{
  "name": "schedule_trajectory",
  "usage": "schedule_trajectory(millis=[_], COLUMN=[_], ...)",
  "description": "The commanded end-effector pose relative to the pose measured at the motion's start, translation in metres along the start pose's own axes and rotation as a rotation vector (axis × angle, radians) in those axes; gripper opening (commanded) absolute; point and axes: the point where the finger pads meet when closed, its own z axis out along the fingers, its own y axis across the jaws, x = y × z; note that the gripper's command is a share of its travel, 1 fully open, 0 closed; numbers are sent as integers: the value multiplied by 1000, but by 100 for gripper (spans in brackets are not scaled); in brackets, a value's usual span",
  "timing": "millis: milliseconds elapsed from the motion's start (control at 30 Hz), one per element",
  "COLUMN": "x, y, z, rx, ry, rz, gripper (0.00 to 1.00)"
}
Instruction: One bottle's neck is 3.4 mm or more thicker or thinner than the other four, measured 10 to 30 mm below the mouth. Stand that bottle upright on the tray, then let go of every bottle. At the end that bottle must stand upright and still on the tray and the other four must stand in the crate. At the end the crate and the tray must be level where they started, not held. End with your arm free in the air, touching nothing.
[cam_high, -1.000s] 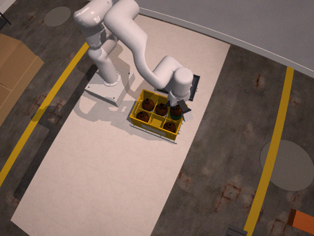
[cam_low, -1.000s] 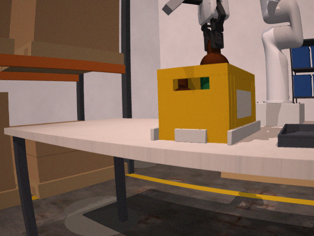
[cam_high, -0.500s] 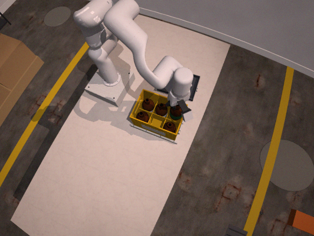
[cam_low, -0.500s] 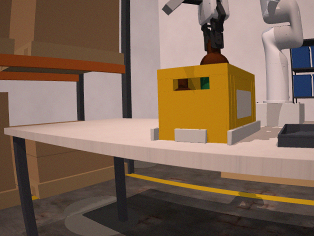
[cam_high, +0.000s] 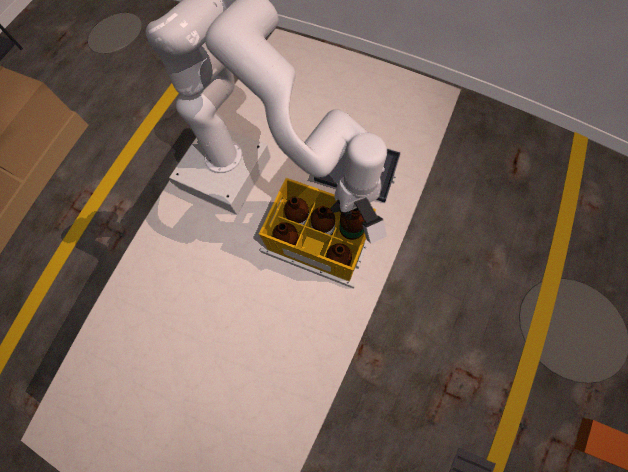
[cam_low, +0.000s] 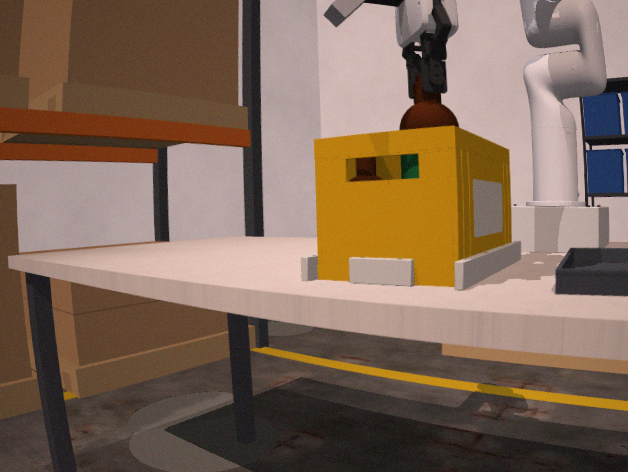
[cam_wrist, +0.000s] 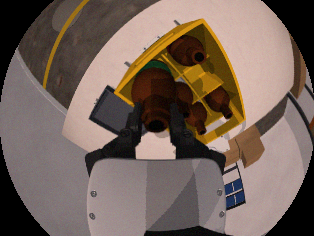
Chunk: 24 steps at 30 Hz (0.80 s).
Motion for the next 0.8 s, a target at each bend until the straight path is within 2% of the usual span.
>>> schedule_trajectory(millis=[0, 767], x=[1, 1], y=[-1, 0], z=[-5, -27], rx=[3, 3], ry=[4, 4], rz=[0, 0], gripper=[0, 0])
